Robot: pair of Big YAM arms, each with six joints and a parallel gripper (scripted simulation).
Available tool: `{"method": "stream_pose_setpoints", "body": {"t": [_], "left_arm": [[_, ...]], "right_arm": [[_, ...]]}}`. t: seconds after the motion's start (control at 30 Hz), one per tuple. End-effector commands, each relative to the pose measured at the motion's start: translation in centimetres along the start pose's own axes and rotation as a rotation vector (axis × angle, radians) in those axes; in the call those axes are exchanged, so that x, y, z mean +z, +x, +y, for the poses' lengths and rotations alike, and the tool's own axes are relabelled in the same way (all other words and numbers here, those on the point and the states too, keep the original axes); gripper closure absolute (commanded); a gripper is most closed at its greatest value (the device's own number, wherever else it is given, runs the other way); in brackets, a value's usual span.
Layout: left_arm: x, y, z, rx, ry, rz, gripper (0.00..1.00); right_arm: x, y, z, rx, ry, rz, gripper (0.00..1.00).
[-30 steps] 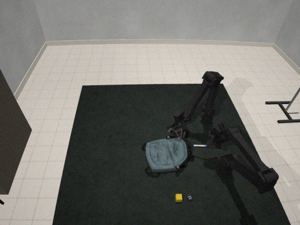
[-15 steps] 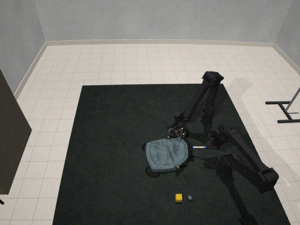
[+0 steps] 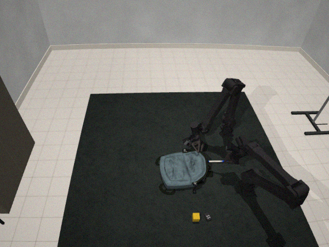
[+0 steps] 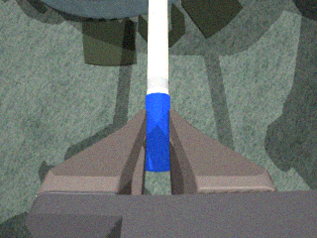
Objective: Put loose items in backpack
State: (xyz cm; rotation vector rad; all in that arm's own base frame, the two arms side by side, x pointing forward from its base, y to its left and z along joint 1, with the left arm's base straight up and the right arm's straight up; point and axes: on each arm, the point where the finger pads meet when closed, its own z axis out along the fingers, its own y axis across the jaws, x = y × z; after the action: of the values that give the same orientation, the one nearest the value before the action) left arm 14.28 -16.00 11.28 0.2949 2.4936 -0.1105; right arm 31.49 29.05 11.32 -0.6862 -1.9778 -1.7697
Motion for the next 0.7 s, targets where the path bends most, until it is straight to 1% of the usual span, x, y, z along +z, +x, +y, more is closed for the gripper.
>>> {"method": "stream_pose_setpoints", "body": {"t": [0.0,0.33,0.4,0.5,0.6,0.67], "left_arm": [[-0.4,-2.0,-0.9,-0.002,0.017,-0.023,0.94],[-0.7,-2.0,-1.0,-0.004,0.022,-0.025,0.94],[0.9,-1.4,-0.3,0.0,-0.001,-0.008,0.94],[1.0,-3.0,-0.7,-0.002,0.017,-0.028,0.94],[2.2,-3.0,-0.4,-0.006,0.008,-0.02,0.94],[2.4,-3.9,-0.6,-0.005,0.014,-0.028,0.94]], "right_arm": [[-0.6,0.2,1.8,-0.056,-0.035,0.002,0.68],[-0.6,0.3,1.8,-0.056,-0.035,0.002,0.68],[-0.7,0.3,1.8,-0.056,-0.035,0.002,0.68],[-0.7,0.3,1.8,-0.056,-0.035,0.002,0.68],[-0.7,0.3,1.7,-0.056,-0.035,0.002,0.68],[-0.7,0.3,1.7,-0.056,-0.035,0.002,0.68]]}}
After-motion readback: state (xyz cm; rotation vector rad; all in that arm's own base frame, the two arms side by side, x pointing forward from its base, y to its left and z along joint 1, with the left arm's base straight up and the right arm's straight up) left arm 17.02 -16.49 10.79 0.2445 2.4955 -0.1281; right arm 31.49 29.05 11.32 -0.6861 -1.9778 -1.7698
